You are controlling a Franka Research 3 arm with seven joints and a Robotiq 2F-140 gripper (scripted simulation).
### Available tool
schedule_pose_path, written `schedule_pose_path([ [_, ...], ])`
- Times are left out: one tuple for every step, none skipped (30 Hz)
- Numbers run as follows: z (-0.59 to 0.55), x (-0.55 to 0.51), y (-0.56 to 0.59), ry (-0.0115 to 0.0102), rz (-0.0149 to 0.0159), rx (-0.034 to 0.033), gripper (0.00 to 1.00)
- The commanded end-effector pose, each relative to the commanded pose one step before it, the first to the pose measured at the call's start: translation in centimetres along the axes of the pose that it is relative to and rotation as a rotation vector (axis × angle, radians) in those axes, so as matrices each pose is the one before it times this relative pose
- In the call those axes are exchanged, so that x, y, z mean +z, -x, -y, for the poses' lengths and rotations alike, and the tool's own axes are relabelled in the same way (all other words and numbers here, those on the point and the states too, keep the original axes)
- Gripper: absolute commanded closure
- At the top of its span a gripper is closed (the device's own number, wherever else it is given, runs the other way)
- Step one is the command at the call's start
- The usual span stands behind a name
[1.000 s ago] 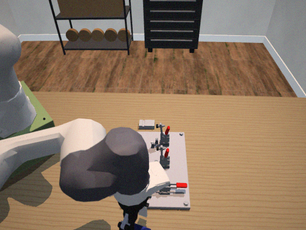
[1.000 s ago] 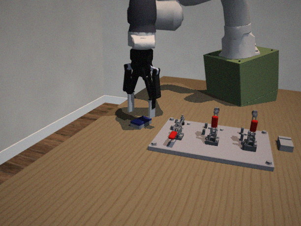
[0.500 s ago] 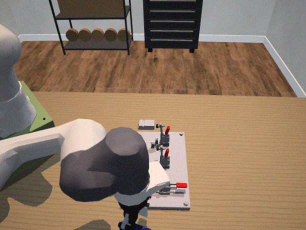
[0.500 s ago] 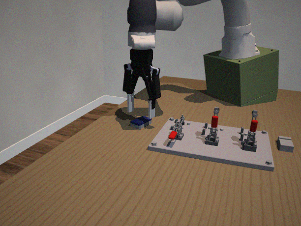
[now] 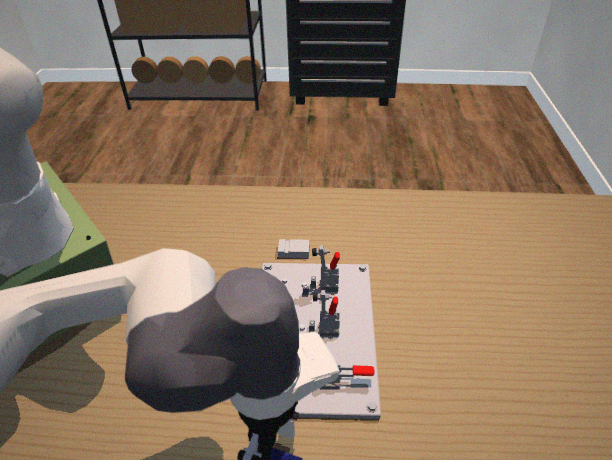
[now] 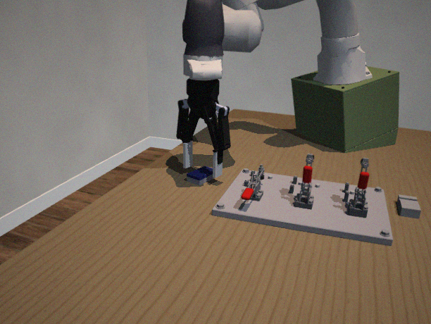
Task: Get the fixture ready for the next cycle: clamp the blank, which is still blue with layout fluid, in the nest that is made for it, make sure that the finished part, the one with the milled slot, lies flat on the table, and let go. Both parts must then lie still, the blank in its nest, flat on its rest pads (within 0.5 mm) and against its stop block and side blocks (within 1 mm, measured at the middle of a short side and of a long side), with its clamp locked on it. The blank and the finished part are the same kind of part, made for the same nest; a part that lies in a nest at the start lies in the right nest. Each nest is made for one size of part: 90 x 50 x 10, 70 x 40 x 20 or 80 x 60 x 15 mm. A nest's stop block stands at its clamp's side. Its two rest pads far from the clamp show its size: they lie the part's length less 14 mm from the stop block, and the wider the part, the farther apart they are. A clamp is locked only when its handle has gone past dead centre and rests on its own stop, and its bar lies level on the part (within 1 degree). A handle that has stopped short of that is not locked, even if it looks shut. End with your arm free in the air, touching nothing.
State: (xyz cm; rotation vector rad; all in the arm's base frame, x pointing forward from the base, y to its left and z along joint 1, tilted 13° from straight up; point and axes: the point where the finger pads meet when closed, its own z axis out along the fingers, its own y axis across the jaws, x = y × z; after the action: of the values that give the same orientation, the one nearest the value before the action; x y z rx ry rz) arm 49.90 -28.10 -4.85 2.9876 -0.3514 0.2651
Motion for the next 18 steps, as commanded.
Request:
schedule_pose_path([
  [0.158, 0.298, -0.275, -0.00159, -0.00816, -0.00777, 0.42],
  [0.008, 0.181, -0.001, -0.00001, 0.00000, 0.00001, 0.42],
  [0.007, 0.163, 0.000, 0.00000, 0.00000, -0.00001, 0.42],
  [0.006, 0.141, 0.000, 0.00000, 0.00000, 0.00000, 0.42],
  [0.005, 0.118, 0.000, 0.00000, 0.00000, 0.00000, 0.42],
  [0.004, 0.093, 0.000, 0.00000, 0.00000, 0.00000, 0.42],
  [0.003, 0.068, 0.000, 0.00000, 0.00000, 0.00000, 0.42],
  [0.002, 0.045, 0.000, 0.00000, 0.00000, 0.00000, 0.42],
  [0.001, 0.025, 0.000, 0.00000, 0.00000, 0.00000, 0.42],
  [0.000, 0.010, 0.000, 0.00000, 0.00000, 0.00000, 0.42],
  [0.000, 0.002, 0.000, 0.00000, 0.00000, 0.00000, 0.42],
  [0.000, 0.000, 0.000, 0.00000, 0.00000, 0.00000, 0.42],
  [0.000, 0.000, 0.000, 0.00000, 0.00000, 0.00000, 0.42],
  [0.000, 0.000, 0.000, 0.00000, 0.00000, 0.00000, 0.42],
  [0.000, 0.000, 0.000, 0.00000, 0.00000, 0.00000, 0.42],
  [0.000, 0.000, 0.000, 0.00000, 0.00000, 0.00000, 0.42],
  [0.000, 0.000, 0.000, 0.00000, 0.00000, 0.00000, 0.42],
  [0.000, 0.000, 0.000, 0.00000, 0.00000, 0.00000, 0.42],
])
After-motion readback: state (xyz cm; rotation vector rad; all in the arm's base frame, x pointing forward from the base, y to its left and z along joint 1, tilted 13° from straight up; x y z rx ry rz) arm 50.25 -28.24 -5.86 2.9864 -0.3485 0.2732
